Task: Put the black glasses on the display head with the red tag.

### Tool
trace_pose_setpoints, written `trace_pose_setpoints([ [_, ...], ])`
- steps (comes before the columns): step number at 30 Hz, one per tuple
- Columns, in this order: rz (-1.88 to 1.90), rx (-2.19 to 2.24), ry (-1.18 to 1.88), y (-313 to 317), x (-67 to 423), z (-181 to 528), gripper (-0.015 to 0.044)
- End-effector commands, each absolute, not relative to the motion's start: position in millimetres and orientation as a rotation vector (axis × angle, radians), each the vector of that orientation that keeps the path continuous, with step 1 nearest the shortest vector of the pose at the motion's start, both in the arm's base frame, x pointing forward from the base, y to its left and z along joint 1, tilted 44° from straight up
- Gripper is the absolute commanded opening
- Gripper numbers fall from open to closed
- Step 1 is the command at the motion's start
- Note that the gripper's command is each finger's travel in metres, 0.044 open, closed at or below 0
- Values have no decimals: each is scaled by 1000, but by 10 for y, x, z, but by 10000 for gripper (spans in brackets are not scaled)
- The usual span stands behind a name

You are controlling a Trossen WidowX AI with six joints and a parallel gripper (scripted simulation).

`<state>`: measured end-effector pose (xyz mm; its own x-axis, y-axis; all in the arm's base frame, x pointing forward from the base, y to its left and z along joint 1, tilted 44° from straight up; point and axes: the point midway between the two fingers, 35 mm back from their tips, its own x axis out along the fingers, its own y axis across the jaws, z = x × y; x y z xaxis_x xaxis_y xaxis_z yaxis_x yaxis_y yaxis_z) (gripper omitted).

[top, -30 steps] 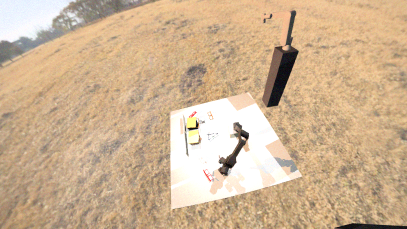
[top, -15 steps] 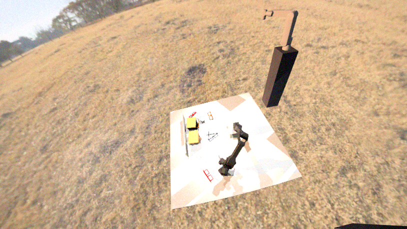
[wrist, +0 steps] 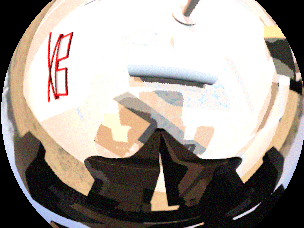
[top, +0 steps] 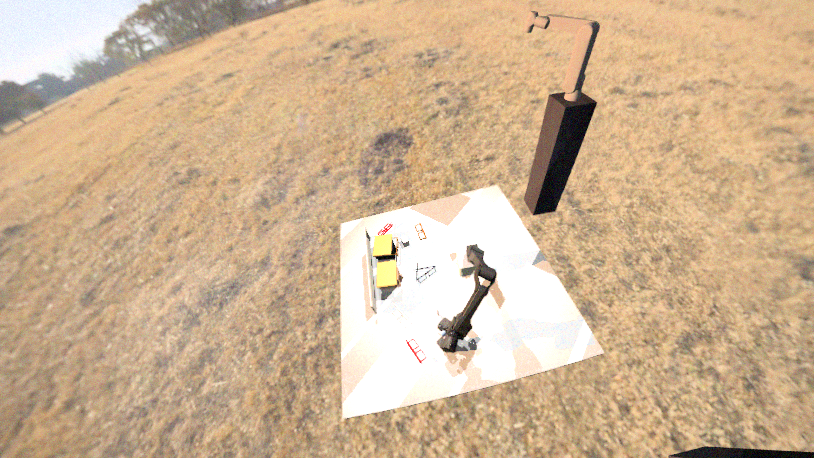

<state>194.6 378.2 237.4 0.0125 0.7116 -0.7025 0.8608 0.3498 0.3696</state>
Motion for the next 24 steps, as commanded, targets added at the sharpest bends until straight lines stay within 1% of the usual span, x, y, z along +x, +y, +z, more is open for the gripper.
trace_pose_setpoints([
  [1,-223,1404,1735,3803,1949,2331,0],
  [24,-222,1404,1734,3840,2026,2371,0],
])
